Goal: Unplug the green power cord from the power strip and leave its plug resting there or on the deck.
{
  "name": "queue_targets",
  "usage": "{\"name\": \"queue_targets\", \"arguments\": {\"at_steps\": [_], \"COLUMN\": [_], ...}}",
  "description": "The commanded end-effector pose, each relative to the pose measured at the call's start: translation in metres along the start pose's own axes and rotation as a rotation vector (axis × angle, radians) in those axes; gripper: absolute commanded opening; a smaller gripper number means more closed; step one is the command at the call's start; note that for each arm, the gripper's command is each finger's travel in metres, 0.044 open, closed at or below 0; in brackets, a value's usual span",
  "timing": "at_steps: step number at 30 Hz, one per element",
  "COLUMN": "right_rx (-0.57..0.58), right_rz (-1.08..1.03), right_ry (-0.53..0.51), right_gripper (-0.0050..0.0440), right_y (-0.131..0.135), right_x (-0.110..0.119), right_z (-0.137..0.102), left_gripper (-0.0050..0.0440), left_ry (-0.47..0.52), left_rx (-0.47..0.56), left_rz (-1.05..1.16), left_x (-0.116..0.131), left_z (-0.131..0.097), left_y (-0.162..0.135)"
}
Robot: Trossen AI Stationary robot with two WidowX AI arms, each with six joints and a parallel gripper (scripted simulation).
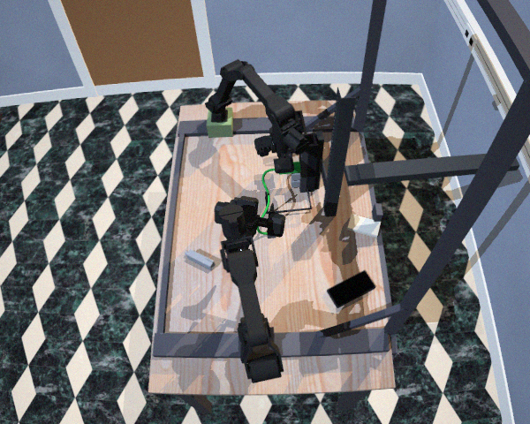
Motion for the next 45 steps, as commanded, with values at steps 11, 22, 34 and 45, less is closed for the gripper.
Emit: {"name": "queue_targets", "arguments": {"at_steps": [11,22,34,45], "right_rx": [-0.031,-0.046,-0.046,-0.044], "right_rz": [-0.002,-0.002,-0.003,-0.003], "right_ry": [0.008,0.012,0.011,0.001], "right_gripper": [0.0143,0.0038,0.0078,0.0078], "right_y": [0.0,-0.001,-0.002,-0.012], "right_x": [0.003,0.002,-0.011,-0.074], "right_z": [0.026,0.02,0.021,0.029], "left_gripper": [0.04,0.04,0.04,0.04], "left_ry": [-0.022,-0.022,-0.014,0.032], "left_rx": [0.006,0.006,-0.04,-0.172], "left_rz": [0.014,0.014,-0.001,-0.034], "left_x": [-0.007,-0.007,-0.007,0.001], "left_z": [-0.004,-0.004,-0.005,-0.007], "left_y": [-0.003,-0.003,0.0,0.011]}}
Point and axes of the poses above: on each arm, the point midway between the two fingers, 35 mm back from their tips, its own z axis out along the fingers, its own y axis across the jaws, x = y × z, the point moved 7 cm from there along -z, back along the fingers, and after that the axes turned 15 degrees about -z, right-handed, at the moved point
